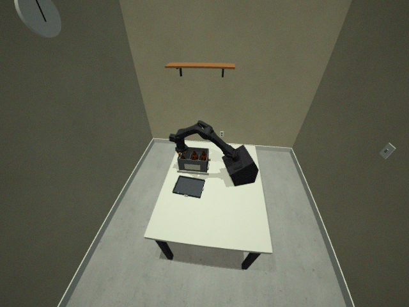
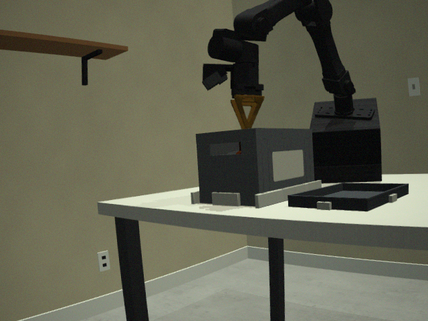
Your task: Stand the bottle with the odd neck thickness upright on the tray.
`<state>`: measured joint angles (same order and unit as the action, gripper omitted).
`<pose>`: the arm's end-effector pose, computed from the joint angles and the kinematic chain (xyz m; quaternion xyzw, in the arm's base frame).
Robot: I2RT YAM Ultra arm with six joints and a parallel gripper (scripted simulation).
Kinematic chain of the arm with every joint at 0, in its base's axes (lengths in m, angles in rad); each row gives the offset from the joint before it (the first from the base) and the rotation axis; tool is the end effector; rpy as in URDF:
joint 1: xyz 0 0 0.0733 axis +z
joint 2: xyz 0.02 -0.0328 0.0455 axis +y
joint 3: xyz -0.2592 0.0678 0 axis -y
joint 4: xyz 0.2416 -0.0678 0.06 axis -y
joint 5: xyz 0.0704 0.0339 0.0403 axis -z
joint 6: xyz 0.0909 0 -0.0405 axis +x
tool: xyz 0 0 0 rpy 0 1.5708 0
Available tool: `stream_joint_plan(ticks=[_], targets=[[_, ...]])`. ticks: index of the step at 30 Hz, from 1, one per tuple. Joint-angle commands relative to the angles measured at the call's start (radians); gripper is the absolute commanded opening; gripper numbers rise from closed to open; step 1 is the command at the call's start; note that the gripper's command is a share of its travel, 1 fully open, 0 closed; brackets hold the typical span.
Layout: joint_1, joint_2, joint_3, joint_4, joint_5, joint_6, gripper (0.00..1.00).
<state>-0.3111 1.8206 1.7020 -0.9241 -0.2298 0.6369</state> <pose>0.3979 -0.1050 0.2636 0.4111 0.8669 0.1513 0.2379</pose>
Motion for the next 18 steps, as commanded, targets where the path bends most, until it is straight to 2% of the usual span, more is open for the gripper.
stream_joint_plan(ticks=[1,18], targets=[[-0.016,0.001,0.038,-0.013,0.010,-0.002,0.61],[-0.016,0.001,0.038,-0.003,0.010,-0.002,0.61]])
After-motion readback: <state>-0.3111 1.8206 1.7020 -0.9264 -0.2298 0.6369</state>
